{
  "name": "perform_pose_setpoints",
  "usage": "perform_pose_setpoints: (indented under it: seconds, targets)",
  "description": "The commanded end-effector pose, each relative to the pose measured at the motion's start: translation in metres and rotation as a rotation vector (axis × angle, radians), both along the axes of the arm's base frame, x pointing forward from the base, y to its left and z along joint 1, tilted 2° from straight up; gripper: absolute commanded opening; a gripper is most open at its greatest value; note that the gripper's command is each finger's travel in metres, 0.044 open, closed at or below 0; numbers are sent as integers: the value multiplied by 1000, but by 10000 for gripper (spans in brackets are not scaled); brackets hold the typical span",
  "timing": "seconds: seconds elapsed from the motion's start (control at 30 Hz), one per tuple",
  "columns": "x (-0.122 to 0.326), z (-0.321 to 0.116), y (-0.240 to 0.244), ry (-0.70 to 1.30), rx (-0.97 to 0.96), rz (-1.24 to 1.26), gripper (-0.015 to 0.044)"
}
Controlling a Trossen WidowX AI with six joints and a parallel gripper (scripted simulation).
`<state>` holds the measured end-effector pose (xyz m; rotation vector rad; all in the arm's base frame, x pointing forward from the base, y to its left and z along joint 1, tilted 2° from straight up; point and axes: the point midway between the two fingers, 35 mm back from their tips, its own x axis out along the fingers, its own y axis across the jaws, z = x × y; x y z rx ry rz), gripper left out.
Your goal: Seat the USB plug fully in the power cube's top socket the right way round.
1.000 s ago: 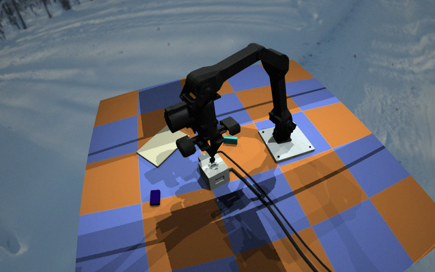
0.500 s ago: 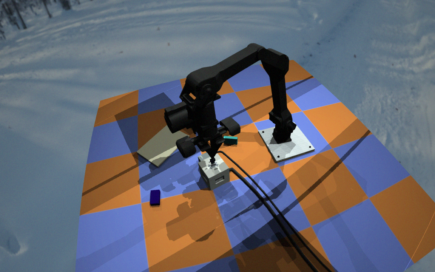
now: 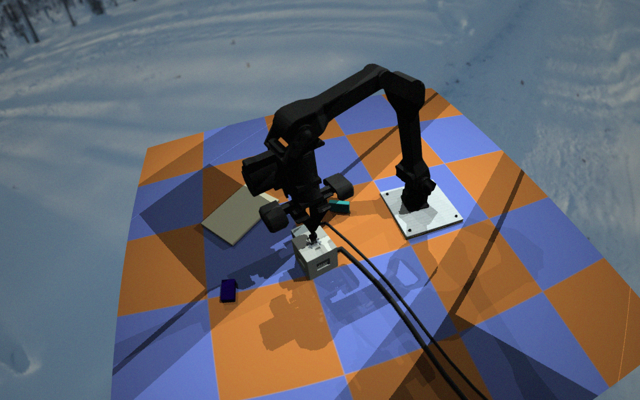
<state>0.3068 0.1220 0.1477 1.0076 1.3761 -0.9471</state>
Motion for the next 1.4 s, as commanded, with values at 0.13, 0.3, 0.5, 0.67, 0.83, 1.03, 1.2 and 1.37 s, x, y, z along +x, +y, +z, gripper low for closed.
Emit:
perform_pose_setpoints:
  seconds: [0.13,0.3,0.5,0.67,0.83,1.03,1.2,1.37]
  targets:
    - [0,-1,1,-1,7,4,0]
    - [0,-1,1,-1,7,4,0]
    - [0,-2,1,-1,7,4,0]
    - [0,-3,1,-1,7,4,0]
    - [0,-3,1,-1,7,4,0]
    - [0,-4,1,-1,7,4,0]
    - [0,-5,1,-1,7,4,0]
    - [0,-5,1,-1,7,4,0]
